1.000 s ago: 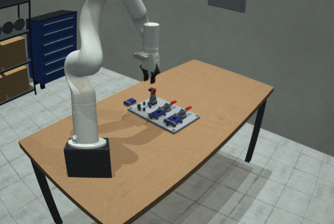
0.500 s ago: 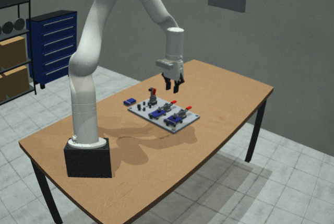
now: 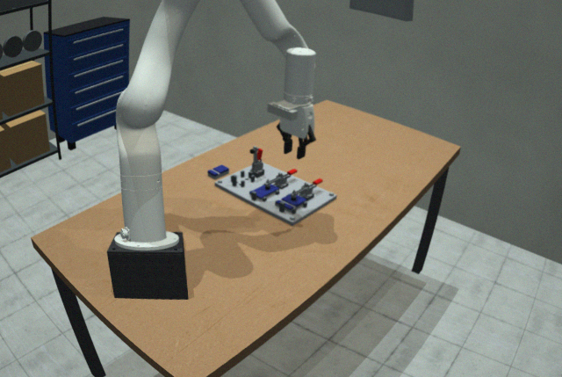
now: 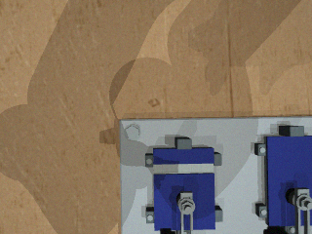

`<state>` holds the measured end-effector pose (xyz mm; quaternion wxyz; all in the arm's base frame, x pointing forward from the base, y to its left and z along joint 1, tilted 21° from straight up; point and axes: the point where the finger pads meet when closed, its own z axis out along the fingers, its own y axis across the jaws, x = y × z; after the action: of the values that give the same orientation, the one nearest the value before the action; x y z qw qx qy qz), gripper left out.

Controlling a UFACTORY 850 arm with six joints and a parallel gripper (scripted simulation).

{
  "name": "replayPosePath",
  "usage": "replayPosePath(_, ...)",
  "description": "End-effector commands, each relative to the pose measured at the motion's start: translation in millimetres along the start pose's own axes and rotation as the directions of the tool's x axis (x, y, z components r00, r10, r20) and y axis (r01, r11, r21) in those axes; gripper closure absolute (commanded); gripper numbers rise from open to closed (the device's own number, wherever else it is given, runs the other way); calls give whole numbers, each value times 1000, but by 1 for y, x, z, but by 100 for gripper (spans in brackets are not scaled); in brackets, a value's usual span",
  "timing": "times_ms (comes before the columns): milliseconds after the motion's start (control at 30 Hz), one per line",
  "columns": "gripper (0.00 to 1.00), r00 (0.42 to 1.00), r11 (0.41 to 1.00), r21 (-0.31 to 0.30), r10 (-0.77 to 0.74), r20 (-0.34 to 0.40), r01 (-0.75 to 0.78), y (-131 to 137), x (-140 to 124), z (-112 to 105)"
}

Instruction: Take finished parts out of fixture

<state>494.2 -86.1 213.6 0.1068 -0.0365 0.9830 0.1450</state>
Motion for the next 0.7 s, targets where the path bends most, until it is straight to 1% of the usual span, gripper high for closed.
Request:
replayPosePath(0, 52, 1000, 1000, 1, 0, 2, 0, 0, -1, -1)
replayPosePath(300, 52, 1000, 1000, 1, 0, 2, 0, 0, -1, 2)
replayPosePath(433, 52, 1000, 1000, 1, 0, 2, 0, 0, -1, 14)
replayPosePath(500, 52, 1000, 1000, 1, 0, 2, 0, 0, -1, 14)
replayPosePath(667, 52, 1000, 1000, 1, 0, 2, 0, 0, -1, 36)
